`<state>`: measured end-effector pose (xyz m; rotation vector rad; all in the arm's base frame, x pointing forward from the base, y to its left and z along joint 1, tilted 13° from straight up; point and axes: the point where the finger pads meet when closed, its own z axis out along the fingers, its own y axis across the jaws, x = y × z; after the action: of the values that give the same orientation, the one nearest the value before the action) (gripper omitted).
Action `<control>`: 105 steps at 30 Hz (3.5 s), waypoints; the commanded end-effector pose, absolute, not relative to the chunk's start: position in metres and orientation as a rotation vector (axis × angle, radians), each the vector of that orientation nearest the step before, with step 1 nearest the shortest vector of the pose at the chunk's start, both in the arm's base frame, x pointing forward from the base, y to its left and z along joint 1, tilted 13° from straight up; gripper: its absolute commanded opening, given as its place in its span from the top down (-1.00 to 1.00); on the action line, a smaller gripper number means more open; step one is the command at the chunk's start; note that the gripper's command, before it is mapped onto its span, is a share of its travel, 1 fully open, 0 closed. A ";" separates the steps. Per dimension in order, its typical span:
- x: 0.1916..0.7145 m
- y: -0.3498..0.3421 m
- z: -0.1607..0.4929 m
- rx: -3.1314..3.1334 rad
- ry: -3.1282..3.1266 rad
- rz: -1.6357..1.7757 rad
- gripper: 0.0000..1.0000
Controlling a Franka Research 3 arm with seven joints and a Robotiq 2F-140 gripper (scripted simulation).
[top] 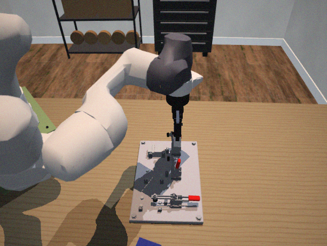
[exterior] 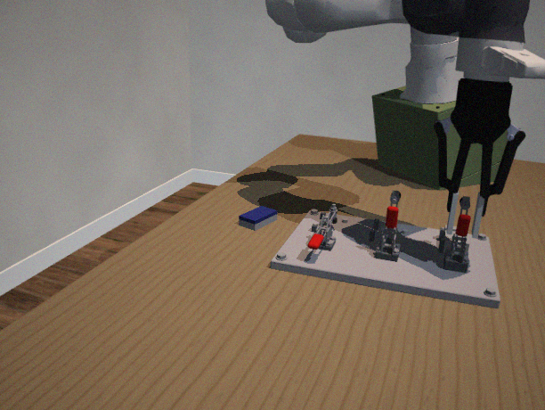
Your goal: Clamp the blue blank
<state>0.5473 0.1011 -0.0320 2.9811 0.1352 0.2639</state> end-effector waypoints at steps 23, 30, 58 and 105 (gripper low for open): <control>0.541 0.101 -0.035 2.980 0.129 0.243 0.44; 0.540 0.102 -0.032 2.980 0.129 0.243 0.44; 0.532 0.108 0.013 2.980 0.129 0.243 -0.16; 0.466 0.098 -0.009 2.980 0.129 0.243 -0.16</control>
<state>0.4664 0.0999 -0.0080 2.9808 0.1564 0.2407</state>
